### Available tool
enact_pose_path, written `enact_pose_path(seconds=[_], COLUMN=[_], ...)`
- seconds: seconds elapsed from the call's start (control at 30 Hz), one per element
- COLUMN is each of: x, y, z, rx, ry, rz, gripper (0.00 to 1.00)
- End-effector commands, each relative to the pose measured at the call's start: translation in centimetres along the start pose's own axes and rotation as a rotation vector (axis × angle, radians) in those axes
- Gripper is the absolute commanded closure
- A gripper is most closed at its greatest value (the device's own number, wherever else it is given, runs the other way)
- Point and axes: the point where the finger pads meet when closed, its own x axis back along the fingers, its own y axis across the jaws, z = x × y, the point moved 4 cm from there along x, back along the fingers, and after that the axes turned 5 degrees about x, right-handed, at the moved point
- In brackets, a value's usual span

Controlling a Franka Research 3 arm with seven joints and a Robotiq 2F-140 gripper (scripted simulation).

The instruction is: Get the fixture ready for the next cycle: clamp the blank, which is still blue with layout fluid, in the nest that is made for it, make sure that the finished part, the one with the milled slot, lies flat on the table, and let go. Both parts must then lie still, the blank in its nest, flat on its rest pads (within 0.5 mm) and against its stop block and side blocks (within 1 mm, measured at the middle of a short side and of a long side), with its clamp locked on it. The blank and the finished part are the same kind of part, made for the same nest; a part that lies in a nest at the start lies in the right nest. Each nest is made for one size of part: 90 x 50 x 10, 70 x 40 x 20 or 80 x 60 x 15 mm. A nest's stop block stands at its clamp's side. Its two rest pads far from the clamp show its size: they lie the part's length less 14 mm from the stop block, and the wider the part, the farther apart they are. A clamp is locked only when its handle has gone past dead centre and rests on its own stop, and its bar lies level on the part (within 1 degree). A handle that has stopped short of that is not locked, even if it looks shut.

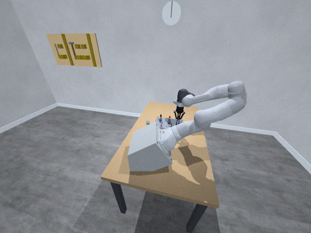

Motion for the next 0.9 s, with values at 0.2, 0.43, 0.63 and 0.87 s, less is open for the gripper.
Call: enact_pose_path(seconds=[0.2,0.43,0.63,0.87], x=[0.1,0.1,0.0,-1.7], y=[-0.2,-0.4,-0.4,-0.4], z=[-3.4,-5.0,-5.0,-5.0], rx=[-0.018,-0.018,-0.018,-0.018], ry=[0.006,0.006,0.006,0.006], rz=[-0.004,-0.004,-0.004,-0.004], gripper=[1.0,1.0,1.0,1.0])
